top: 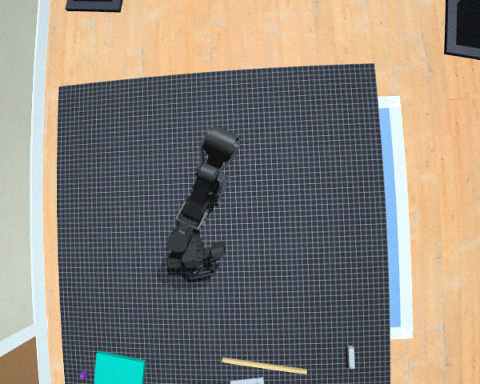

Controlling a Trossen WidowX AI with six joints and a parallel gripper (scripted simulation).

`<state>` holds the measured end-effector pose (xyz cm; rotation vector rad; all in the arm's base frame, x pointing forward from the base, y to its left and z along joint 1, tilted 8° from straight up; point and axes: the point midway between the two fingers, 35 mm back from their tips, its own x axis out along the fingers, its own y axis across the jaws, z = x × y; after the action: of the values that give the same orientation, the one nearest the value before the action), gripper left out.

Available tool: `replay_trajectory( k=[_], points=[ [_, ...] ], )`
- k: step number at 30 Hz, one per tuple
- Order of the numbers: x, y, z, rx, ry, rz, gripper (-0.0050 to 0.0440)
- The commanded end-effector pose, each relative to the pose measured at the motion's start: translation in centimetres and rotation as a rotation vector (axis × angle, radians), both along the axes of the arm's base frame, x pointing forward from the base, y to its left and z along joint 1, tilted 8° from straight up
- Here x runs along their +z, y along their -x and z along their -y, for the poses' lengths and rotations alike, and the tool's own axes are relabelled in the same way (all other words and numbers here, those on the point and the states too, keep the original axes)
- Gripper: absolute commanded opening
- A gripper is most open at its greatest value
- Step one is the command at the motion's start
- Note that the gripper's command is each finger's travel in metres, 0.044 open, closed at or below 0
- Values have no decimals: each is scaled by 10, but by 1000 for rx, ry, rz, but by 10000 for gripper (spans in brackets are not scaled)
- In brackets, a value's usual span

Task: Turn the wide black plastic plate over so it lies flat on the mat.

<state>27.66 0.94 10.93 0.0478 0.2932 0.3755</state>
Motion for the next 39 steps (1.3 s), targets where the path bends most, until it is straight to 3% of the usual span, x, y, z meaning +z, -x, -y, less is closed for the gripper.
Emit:
replay_trajectory(
  k=[1,11,39],
  points=[
    [8,-2,2,1,13,12,366],
    [9,3,5,4,49,-76,366],
    [2,13,5,12,38,-97,366]
  ],
)
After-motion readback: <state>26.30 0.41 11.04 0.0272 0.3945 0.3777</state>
